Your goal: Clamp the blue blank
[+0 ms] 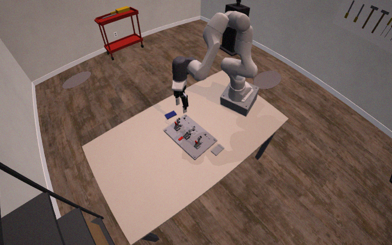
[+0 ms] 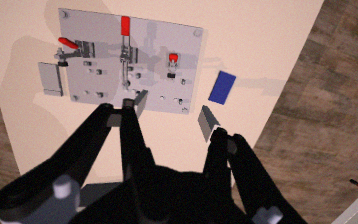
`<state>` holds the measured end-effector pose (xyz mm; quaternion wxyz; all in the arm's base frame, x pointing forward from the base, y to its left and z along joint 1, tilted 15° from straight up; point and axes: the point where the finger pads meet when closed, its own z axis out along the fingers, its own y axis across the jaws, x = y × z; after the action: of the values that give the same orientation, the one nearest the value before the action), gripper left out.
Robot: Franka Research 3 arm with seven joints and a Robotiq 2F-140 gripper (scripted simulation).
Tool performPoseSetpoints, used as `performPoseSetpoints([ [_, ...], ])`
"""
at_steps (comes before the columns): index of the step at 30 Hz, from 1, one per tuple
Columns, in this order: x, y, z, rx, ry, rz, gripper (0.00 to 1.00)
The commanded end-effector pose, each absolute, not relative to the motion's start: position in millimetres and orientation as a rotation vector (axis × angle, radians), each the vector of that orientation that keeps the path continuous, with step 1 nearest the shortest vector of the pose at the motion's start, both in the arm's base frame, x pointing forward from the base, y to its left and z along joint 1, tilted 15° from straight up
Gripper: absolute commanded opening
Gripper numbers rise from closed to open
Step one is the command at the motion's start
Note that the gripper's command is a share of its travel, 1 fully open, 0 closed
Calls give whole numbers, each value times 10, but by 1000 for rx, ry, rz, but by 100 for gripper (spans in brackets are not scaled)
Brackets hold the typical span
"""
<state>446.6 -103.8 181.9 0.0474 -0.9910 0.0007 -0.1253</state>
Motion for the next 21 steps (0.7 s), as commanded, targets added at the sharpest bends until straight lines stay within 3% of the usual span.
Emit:
performPoseSetpoints([
  [1,4495,-1286,1787,-3038,-215,-378,58],
  [10,4674,-2103,1756,-3038,-215,-378,58],
  [21,4736,-2386,1745,-3038,-215,-378,58],
])
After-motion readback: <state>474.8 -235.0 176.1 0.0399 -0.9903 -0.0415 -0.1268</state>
